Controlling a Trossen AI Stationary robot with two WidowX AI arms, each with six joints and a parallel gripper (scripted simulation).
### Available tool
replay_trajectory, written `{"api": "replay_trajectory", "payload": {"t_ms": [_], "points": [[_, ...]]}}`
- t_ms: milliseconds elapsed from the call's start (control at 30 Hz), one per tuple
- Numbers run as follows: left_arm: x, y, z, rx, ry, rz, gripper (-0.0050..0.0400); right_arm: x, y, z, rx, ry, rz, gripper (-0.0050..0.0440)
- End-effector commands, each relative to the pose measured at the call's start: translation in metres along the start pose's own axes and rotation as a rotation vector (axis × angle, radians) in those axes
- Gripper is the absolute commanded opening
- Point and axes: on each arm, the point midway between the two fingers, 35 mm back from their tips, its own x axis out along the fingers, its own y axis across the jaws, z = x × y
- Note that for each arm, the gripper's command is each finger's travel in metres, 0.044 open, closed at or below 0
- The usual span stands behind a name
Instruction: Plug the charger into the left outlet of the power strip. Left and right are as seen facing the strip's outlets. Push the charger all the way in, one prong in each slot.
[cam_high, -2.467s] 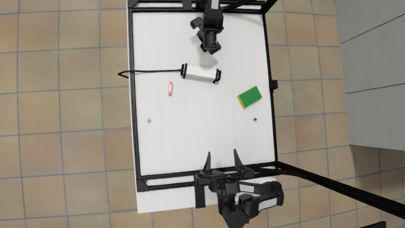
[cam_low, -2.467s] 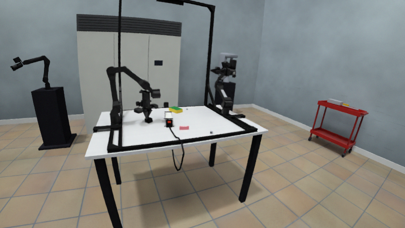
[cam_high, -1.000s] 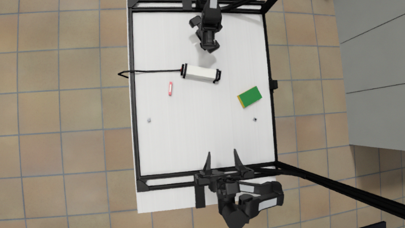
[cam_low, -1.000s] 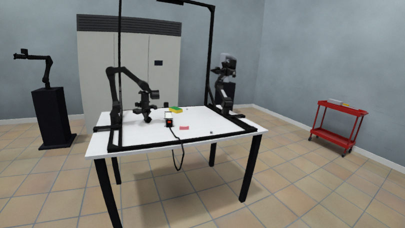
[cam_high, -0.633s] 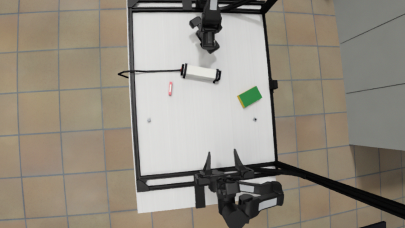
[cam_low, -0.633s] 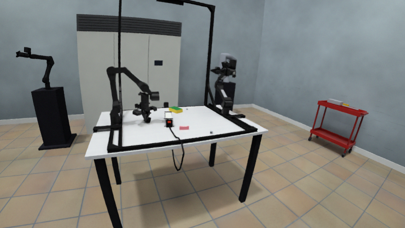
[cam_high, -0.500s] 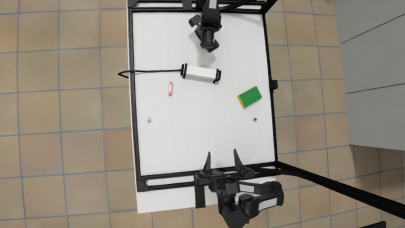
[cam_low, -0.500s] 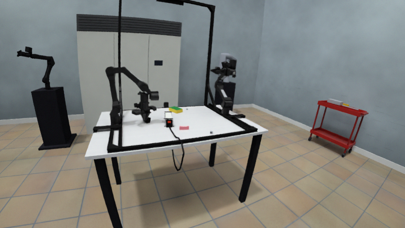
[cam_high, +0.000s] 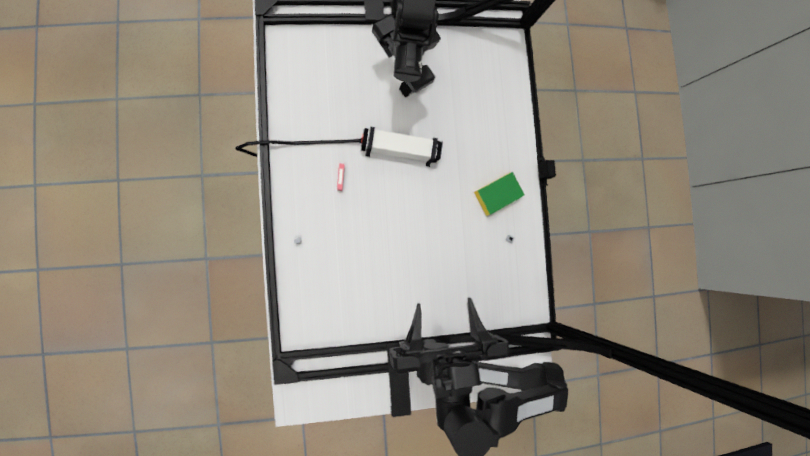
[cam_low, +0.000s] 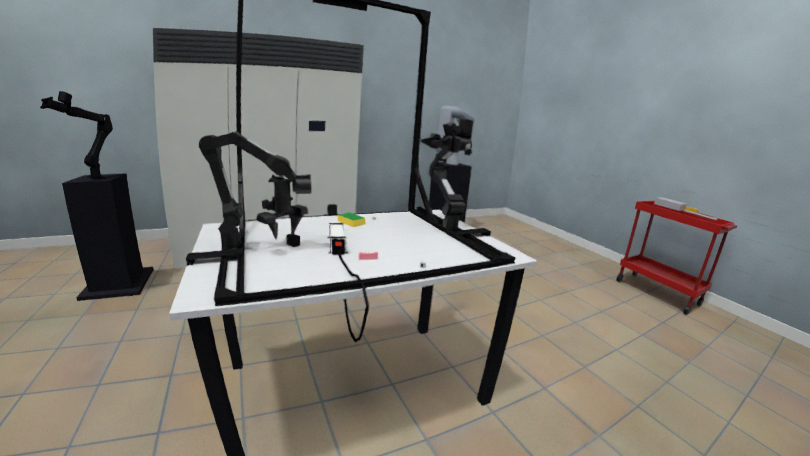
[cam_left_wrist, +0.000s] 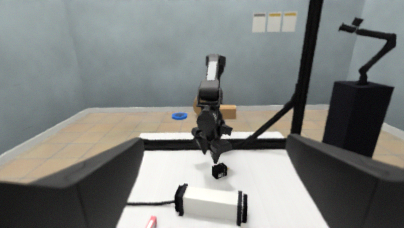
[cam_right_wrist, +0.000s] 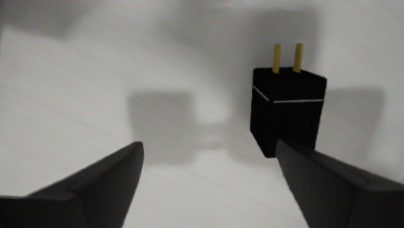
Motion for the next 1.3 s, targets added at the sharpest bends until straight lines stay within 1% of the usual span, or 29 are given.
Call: {"api": "replay_trajectory", "payload": {"t_ms": [0, 1067, 1133, 1233, 1267], "points": [[-0.0002, -0.0009, 0.0024, 0.006, -0.001, -0.001, 0.0400, -0.0015, -0.0035, -0.0015, 0.000, 0.008, -0.010, 0.0400], [-0.0002, -0.0009, 0.0024, 0.006, -0.001, -0.001, 0.0400, -0.0015, -0.0035, -0.0015, 0.000, 0.008, -0.010, 0.0400], [-0.0002, -0.0009, 0.0024, 0.006, -0.001, -0.001, 0.0400, -0.0045, -0.0052, -0.0041, 0.001, 0.009, -0.011, 0.0352], [-0.0002, -0.0009, 0.0024, 0.006, -0.001, -0.001, 0.0400, -0.0045, -0.0055, -0.0038, 0.000, 0.009, -0.011, 0.0280], [-0.0002, -0.0009, 0.0024, 0.006, -0.001, -0.001, 0.0400, -0.0045, -0.0055, -0.0038, 0.000, 0.009, -0.011, 0.0280]]}}
